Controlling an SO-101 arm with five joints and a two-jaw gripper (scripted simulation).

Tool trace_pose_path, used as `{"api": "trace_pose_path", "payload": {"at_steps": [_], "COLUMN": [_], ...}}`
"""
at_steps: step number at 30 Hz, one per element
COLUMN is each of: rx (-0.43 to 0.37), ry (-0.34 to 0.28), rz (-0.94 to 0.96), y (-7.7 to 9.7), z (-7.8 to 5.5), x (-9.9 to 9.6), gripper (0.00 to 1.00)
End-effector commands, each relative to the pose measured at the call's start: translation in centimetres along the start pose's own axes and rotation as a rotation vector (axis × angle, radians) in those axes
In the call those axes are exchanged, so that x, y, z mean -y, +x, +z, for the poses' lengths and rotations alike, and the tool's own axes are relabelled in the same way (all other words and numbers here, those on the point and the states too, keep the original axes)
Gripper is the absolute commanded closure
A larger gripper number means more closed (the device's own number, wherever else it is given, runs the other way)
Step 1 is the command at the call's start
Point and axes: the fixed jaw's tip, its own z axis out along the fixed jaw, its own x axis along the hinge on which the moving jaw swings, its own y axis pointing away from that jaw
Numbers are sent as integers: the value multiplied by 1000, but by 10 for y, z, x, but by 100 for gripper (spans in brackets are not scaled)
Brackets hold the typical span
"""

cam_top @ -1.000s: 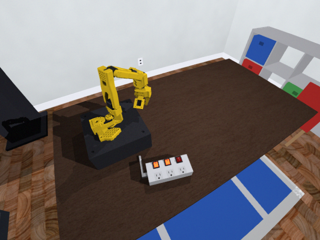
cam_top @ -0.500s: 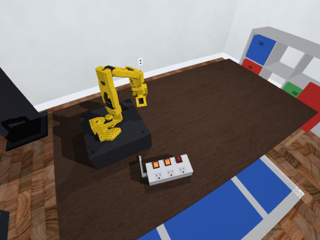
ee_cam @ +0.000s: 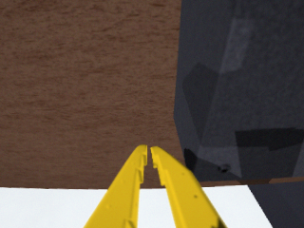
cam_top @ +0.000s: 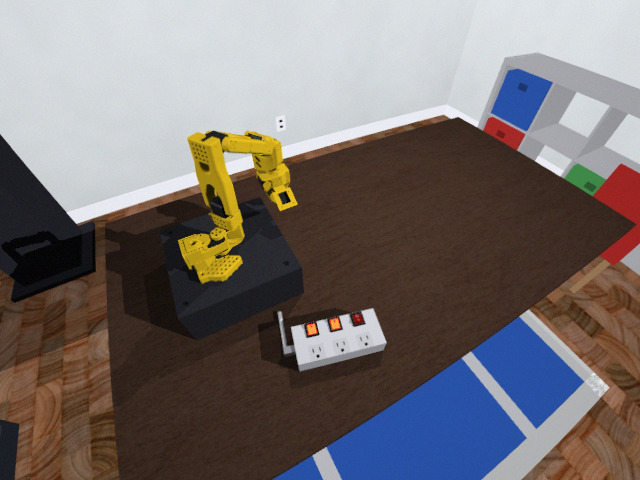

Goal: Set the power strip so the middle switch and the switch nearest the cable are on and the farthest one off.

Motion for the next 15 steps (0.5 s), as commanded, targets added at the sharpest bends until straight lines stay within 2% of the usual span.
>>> {"api": "trace_pose_path", "payload": {"at_steps": [1, 15], "rx": [3, 2], "ry": [7, 7], "rz": [-75, -208], "y": [3, 8], "z": [-1, -2], "x": [5, 10], "gripper": [100, 100]}}
